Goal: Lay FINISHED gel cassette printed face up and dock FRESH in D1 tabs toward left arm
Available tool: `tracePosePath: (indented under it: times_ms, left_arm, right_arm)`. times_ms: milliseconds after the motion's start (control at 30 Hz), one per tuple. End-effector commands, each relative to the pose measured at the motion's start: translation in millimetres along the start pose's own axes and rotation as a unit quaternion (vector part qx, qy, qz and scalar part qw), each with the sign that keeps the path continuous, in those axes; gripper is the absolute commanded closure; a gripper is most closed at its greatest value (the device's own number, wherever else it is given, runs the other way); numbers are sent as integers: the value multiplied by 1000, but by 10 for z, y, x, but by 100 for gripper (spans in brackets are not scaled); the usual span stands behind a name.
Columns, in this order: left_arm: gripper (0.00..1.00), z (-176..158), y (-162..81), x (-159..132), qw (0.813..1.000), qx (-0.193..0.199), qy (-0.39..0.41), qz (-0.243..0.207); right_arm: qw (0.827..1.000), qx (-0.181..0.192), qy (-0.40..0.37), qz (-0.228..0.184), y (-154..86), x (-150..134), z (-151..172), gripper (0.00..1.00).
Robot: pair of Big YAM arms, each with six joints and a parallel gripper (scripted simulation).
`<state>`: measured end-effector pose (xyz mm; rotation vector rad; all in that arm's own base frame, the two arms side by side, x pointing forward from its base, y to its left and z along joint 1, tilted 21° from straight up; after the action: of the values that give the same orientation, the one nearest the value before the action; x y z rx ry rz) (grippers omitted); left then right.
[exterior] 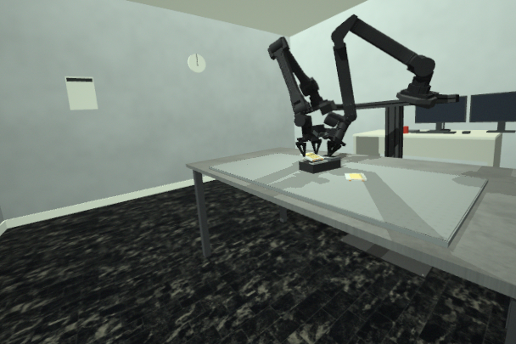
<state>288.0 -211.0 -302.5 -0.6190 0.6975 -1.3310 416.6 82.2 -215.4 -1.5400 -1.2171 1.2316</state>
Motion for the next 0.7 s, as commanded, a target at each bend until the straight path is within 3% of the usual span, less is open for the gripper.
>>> tracePosePath:
  times_ms: [0,667]
  left_arm:
    - [100,-458,296,-544,997,-48,21,53]
    - [100,-458,296,-544,997,-48,21,53]
  right_arm:
    - [1000,-10,11,-4,-48,-55,-90,100]
    - [1000,-15,7,-10,-102,-63,-93,100]
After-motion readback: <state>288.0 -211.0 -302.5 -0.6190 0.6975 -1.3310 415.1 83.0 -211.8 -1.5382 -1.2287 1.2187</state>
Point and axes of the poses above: on each arm, the point where the finger pads meet when closed, its own y axis out along the fingers, its own z axis across the jaws, x = y × z, the point moved 2 cm from there along -y, back along the fingers, and after that the axes turned 15 degrees about -y, right-handed, at the moved point
